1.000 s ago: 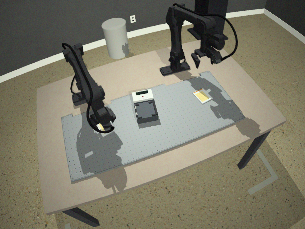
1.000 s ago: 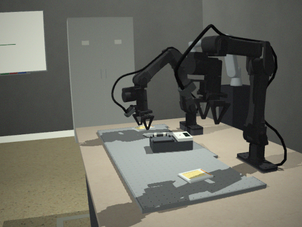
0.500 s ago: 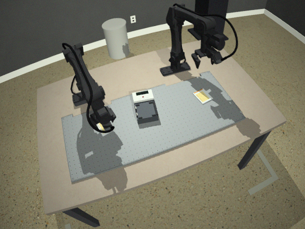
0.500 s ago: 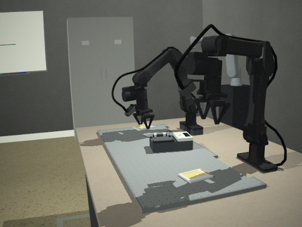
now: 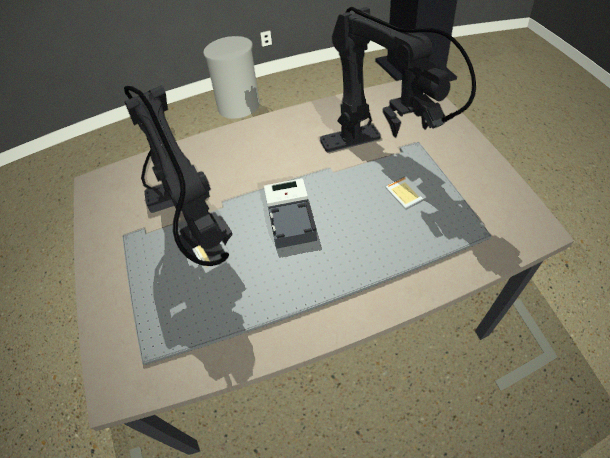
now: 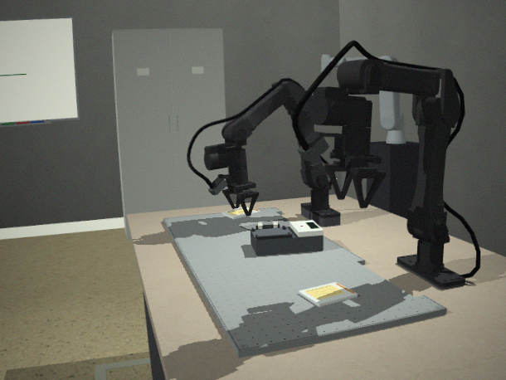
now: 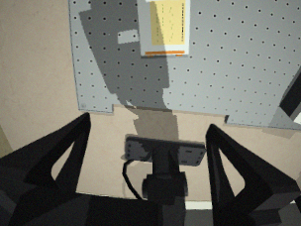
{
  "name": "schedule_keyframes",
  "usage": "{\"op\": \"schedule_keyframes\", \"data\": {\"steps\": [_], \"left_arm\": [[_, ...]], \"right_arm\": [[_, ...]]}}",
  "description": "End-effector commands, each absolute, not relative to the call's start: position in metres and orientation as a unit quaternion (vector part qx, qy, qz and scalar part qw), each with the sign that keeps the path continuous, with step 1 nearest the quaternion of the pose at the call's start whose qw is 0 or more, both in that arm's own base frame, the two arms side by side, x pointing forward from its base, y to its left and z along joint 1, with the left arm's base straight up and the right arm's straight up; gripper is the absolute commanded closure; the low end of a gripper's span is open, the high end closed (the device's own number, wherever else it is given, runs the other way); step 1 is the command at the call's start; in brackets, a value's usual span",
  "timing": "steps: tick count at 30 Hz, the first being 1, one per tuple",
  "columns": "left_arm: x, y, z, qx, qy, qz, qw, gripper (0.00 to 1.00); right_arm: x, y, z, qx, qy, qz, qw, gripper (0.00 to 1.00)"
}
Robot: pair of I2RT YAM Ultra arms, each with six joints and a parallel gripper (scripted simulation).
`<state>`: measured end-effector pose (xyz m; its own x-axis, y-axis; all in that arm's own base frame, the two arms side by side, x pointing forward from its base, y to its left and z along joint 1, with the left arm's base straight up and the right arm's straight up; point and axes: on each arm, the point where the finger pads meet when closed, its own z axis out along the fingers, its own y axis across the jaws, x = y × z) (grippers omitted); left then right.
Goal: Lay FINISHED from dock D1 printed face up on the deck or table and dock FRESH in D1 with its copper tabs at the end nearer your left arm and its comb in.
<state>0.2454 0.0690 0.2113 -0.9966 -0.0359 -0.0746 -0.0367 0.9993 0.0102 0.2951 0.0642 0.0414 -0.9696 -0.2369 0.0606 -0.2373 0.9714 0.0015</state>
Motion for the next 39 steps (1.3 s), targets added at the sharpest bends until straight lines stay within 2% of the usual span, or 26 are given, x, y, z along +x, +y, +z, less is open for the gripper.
{"op": "schedule_keyframes", "data": {"steps": [1, 39], "left_arm": [[0.247, 0.073, 0.227, -0.021, 0.999, 0.005, 0.029, 0.00], [0.247, 0.073, 0.227, -0.021, 0.999, 0.005, 0.029, 0.00]], "right_arm": [[0.306, 0.067, 0.061, 0.119, -0.993, 0.000, 0.000, 1.00], [0.318, 0.070, 0.083, 0.103, -0.994, -0.003, -0.027, 1.00]]}}
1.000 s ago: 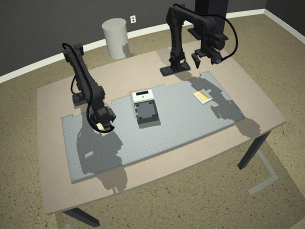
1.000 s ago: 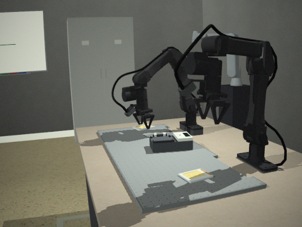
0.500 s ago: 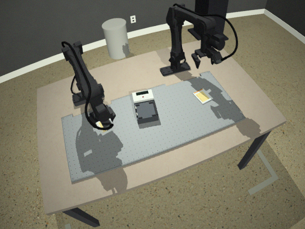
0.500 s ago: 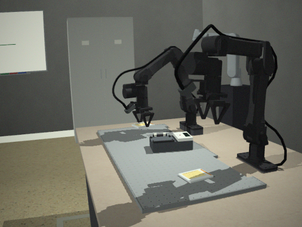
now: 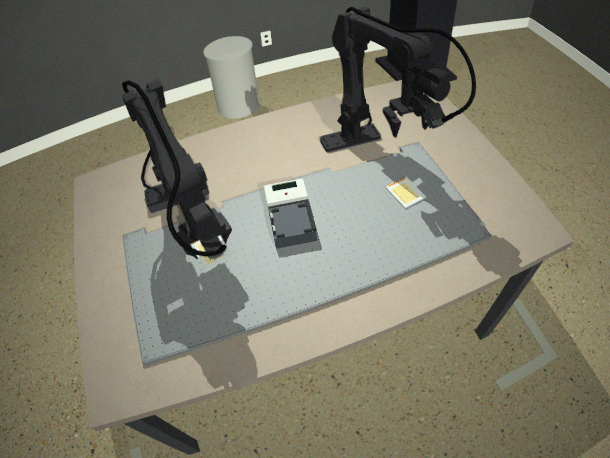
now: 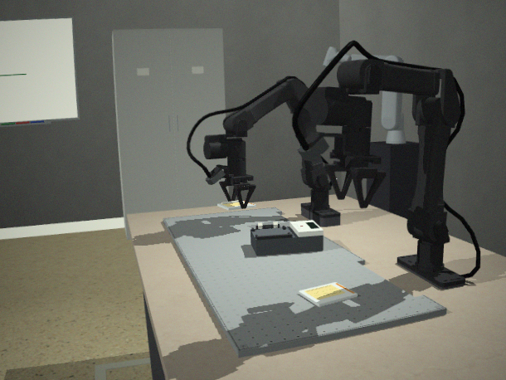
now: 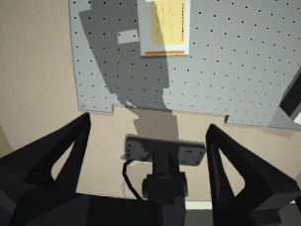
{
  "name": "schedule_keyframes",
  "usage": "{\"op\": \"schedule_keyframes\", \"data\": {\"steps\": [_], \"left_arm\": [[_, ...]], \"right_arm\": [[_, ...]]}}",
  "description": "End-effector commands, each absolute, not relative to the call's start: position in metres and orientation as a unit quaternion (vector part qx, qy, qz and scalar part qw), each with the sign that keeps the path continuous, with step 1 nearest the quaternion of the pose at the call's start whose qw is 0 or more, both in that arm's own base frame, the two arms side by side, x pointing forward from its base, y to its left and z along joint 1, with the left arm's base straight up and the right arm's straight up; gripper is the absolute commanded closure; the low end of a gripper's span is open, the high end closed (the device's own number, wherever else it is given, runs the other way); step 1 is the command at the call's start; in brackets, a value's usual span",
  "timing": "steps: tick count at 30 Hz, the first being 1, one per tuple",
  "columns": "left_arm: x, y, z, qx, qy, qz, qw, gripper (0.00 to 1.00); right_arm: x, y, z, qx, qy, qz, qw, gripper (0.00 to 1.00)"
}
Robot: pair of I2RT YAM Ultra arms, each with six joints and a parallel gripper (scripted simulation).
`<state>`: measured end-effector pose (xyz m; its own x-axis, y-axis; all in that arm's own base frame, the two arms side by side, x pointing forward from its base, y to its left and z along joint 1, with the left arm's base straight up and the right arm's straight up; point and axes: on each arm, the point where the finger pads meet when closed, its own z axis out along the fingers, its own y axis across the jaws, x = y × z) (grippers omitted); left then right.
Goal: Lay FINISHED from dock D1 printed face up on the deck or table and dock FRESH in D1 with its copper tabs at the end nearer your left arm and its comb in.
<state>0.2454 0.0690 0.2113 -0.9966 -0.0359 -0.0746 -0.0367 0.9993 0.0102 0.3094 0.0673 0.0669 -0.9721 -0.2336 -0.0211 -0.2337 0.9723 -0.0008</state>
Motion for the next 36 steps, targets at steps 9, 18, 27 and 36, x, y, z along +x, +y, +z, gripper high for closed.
{"op": "schedule_keyframes", "data": {"steps": [9, 18, 27, 36], "left_arm": [[0.2465, 0.0725, 0.2266, -0.021, 0.999, 0.005, 0.029, 0.00], [0.2465, 0.0725, 0.2266, -0.021, 0.999, 0.005, 0.029, 0.00], [0.2465, 0.0725, 0.2266, -0.021, 0.999, 0.005, 0.029, 0.00], [0.2465, 0.0725, 0.2266, -0.021, 0.999, 0.005, 0.029, 0.00]], "right_arm": [[0.3172, 0.0697, 0.0820, 0.047, 0.999, 0.004, 0.016, 1.00], [0.3166, 0.0696, 0.0810, 0.163, 0.987, 0.004, 0.012, 1.00], [0.3159, 0.0695, 0.0801, 0.308, 0.951, 0.005, 0.009, 1.00], [0.3152, 0.0693, 0.0791, 0.417, 0.909, 0.005, 0.007, 1.00]]}}
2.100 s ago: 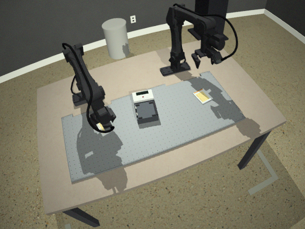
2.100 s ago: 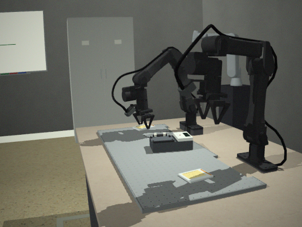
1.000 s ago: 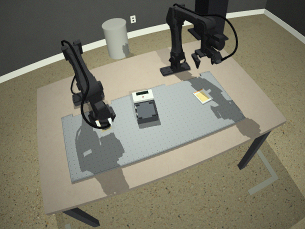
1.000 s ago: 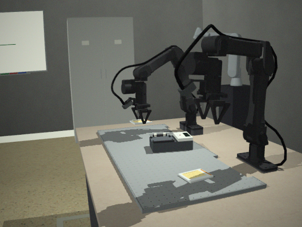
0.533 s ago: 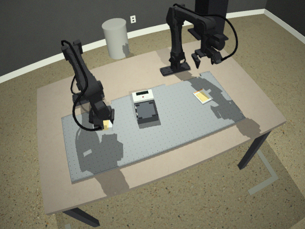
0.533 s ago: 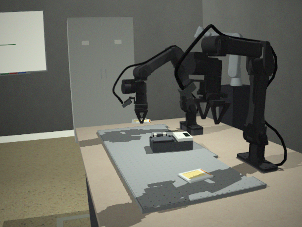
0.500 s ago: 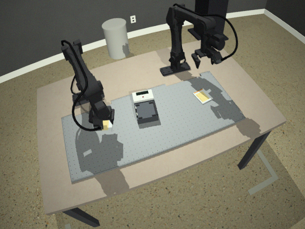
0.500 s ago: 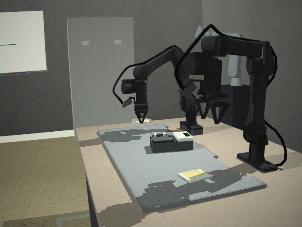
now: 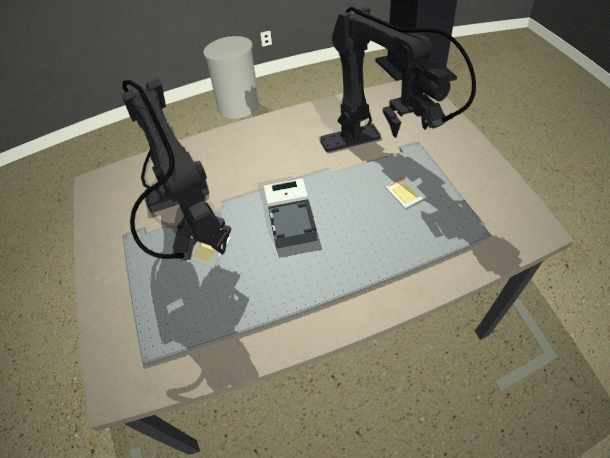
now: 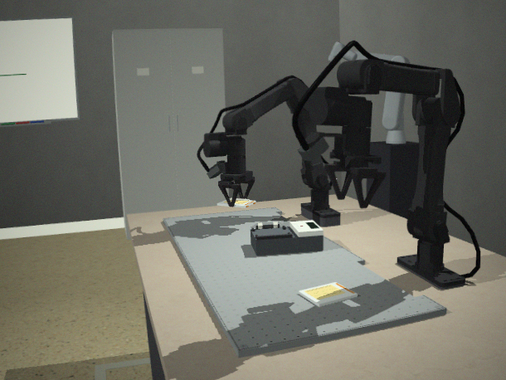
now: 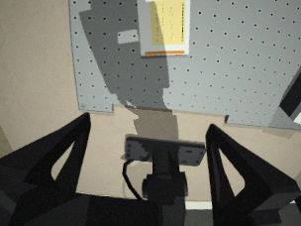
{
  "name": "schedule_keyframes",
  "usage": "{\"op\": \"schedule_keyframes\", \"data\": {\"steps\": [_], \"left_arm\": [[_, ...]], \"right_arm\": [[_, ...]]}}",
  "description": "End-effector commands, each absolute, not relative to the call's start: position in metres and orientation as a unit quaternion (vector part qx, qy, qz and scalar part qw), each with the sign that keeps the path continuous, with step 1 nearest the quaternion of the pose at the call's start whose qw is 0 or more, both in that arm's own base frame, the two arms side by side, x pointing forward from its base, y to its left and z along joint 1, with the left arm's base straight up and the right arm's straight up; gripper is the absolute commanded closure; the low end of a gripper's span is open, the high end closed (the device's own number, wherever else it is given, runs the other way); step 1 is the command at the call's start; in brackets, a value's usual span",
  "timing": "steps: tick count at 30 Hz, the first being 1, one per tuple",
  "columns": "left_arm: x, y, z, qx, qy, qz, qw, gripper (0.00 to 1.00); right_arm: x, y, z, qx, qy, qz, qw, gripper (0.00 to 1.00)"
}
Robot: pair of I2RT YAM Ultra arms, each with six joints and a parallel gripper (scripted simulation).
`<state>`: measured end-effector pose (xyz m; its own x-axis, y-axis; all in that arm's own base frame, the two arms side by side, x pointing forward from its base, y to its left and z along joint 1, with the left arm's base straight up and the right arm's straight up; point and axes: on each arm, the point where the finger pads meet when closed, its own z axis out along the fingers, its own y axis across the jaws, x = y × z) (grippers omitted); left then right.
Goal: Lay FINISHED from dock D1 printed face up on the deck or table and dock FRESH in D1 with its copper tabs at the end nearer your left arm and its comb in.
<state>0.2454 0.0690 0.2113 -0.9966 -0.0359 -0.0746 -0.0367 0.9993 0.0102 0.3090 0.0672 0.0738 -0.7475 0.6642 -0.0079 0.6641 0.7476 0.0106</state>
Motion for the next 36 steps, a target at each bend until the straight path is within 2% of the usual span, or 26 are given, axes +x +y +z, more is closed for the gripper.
{"op": "schedule_keyframes", "data": {"steps": [1, 29, 36], "left_arm": [[0.2465, 0.0725, 0.2266, -0.021, 0.999, 0.005, 0.029, 0.00], [0.2465, 0.0725, 0.2266, -0.021, 0.999, 0.005, 0.029, 0.00], [0.2465, 0.0725, 0.2266, -0.021, 0.999, 0.005, 0.029, 0.00]], "right_arm": [[0.3150, 0.0693, 0.0788, 0.432, 0.902, 0.005, 0.006, 1.00], [0.3130, 0.0690, 0.0759, 0.771, 0.637, 0.001, 0.000, 1.00], [0.3130, 0.0690, 0.0759, 0.800, 0.599, 0.017, 0.008, 1.00]]}}
